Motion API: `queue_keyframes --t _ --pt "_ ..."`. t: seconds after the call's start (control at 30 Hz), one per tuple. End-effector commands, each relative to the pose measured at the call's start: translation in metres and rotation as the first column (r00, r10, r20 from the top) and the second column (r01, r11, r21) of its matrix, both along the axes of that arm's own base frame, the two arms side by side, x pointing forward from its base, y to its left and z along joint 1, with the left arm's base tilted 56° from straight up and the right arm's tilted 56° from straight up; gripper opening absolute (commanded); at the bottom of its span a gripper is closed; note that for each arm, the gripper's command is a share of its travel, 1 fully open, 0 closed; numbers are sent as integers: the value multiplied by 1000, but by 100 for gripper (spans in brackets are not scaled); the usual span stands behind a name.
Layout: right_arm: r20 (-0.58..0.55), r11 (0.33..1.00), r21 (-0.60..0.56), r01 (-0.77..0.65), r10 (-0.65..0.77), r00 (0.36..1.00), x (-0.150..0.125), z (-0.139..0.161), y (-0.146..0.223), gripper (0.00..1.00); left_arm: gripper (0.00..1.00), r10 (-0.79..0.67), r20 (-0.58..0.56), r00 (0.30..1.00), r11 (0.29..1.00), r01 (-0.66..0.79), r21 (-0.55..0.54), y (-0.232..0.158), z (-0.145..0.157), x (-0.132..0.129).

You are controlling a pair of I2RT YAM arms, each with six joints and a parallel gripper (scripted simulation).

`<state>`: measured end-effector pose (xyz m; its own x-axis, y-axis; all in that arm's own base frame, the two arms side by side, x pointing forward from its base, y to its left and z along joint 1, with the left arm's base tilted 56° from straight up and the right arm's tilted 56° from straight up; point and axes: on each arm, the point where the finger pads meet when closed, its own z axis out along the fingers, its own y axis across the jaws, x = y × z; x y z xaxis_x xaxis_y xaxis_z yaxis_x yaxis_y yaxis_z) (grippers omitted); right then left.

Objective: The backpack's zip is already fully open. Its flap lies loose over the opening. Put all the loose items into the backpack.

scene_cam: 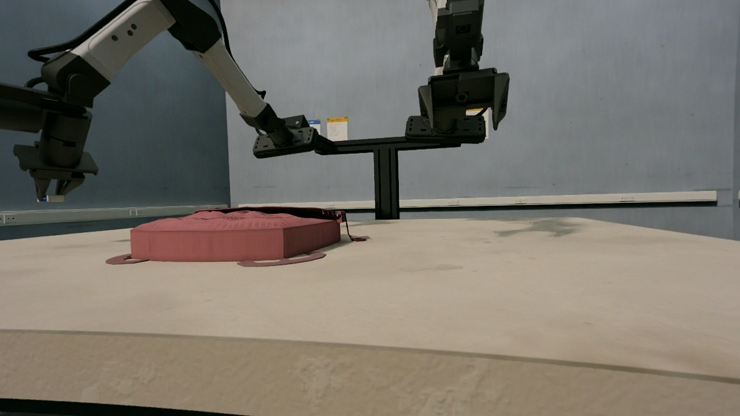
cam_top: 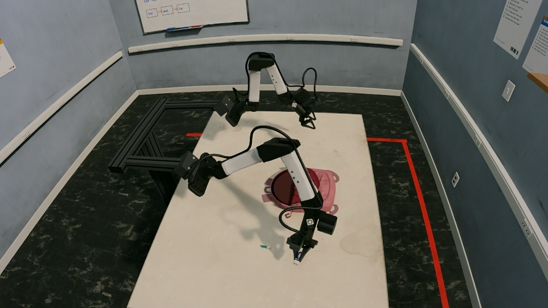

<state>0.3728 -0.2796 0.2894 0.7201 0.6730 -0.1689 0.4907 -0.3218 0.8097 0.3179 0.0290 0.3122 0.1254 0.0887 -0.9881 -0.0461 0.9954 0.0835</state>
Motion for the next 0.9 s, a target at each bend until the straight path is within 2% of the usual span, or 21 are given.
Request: queue_keyframes --t 0.0,0.23,0.4,0.57,0.63,0.87 --pt "7 1000 -12 -5 5 1000 -27 22 3 16 90 0 27 1000 1000 0 4 1 8 -4" --pt "4 1000 -11 -3 3 1000 -41 26 4 16 90 0 27 1000 1000 0 4 1 8 -4" --pt "-5 974 -196 -111 113 994 -37 22 37 16 90 0 27 1000 1000 0 4 1 8 -4" --pt "-48 912 -350 -212 209 977 -40 13 67 16 90 0 27 1000 1000 0 4 1 8 -4" --pt "-48 912 -350 -212 209 977 -40 13 67 16 90 0 27 1000 1000 0 4 1 8 -4" --pt "-129 769 -541 -340 324 937 -44 0 108 16 90 0 27 1000 1000 0 4 1 8 -4"
